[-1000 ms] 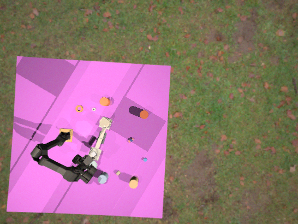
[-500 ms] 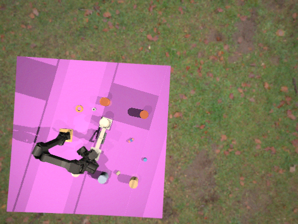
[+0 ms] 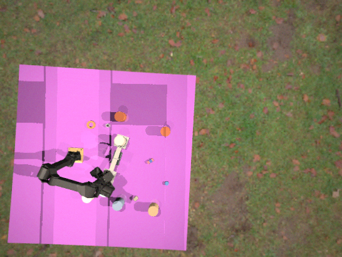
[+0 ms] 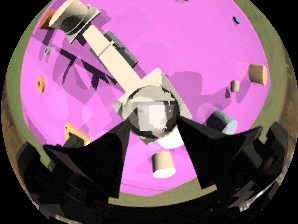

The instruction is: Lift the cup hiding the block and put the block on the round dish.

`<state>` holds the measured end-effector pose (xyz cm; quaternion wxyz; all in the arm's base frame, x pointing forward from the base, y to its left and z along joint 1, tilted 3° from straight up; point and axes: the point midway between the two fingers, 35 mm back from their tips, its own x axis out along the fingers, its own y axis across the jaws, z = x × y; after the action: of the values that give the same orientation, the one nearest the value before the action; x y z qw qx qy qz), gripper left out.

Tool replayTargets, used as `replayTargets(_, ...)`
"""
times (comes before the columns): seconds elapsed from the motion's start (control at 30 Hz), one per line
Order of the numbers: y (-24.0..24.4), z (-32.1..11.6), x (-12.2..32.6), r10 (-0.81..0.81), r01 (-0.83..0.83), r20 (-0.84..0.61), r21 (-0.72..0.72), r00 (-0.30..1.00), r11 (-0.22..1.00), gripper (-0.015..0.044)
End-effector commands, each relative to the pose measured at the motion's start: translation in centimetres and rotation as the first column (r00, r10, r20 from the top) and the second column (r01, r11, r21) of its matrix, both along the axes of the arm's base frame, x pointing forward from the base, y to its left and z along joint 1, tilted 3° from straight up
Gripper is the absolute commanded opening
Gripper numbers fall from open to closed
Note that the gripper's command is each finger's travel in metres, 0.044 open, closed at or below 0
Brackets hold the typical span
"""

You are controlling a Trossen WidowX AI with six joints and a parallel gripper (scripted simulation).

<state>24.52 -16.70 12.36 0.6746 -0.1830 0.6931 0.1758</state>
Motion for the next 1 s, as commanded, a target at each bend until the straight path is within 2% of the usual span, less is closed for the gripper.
replayTargets(0.0,0.0,-0.6,0.0,-0.004,0.004,-0.002,0.001,1.000,1.000,0.0260)
replayTargets(0.4,0.0,-2.3,-0.1,-0.004,0.004,-0.002,0.001,1.000,1.000,0.0260)
replayTargets(0.53,0.0,-2.3,-0.1,-0.004,0.004,-0.002,0.001,1.000,1.000,0.0155)
replayTargets(0.73,0.0,-2.3,-0.1,-0.004,0.004,-0.002,0.001,1.000,1.000,0.0115)
replayTargets(0.87,-0.1,-1.7,0.0,-0.004,0.004,-0.002,0.001,1.000,1.000,0.0010)
replayTargets(0.97,-0.1,-0.4,0.2,-0.004,0.004,-0.002,0.001,1.000,1.000,0.0000)
